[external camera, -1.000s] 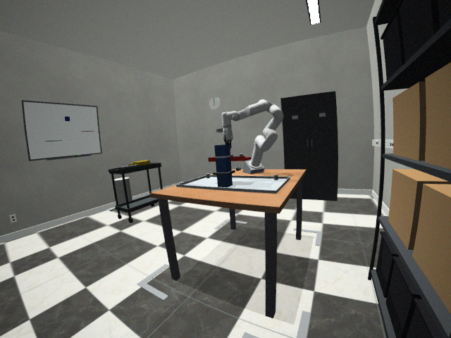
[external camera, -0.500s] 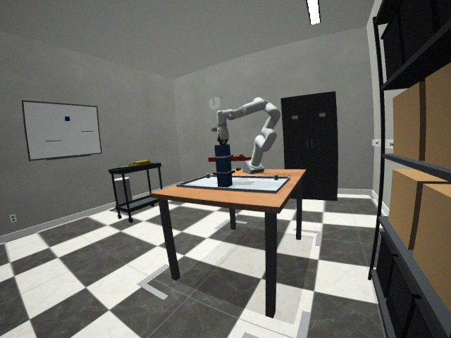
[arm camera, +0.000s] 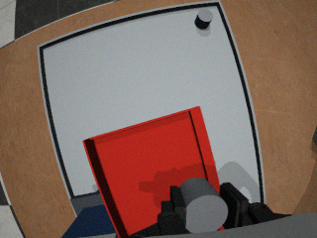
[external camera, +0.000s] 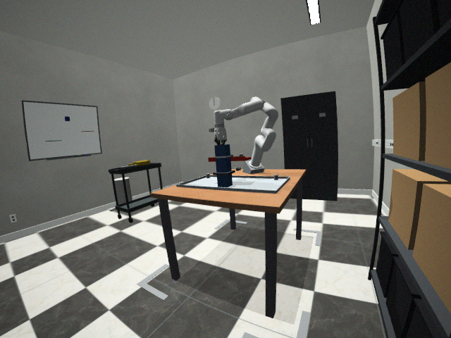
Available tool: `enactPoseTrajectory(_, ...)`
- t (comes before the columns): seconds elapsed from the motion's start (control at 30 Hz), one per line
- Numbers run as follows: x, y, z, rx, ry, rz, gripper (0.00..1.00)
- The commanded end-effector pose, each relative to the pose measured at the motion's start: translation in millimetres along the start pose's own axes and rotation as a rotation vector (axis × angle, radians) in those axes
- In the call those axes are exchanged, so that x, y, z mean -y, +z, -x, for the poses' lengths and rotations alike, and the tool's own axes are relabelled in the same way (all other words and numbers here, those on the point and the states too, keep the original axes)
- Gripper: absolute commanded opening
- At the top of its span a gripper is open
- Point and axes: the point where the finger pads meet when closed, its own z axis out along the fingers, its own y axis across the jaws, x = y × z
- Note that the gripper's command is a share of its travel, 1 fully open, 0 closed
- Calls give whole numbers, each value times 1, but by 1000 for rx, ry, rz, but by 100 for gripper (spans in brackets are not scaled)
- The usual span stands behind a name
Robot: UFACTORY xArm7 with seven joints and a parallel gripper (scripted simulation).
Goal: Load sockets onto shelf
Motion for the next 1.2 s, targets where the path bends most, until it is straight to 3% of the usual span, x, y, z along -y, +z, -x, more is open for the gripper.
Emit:
enactPoseTrajectory(0.0, 1, 2, -1, -2, 1, -2, 0)
enactPoseTrajectory(0.4, 3, 27, -1, -2, 1, -2, 0)
enactPoseTrajectory(1.17, 3, 45, -2, -2, 1, -2, 0)
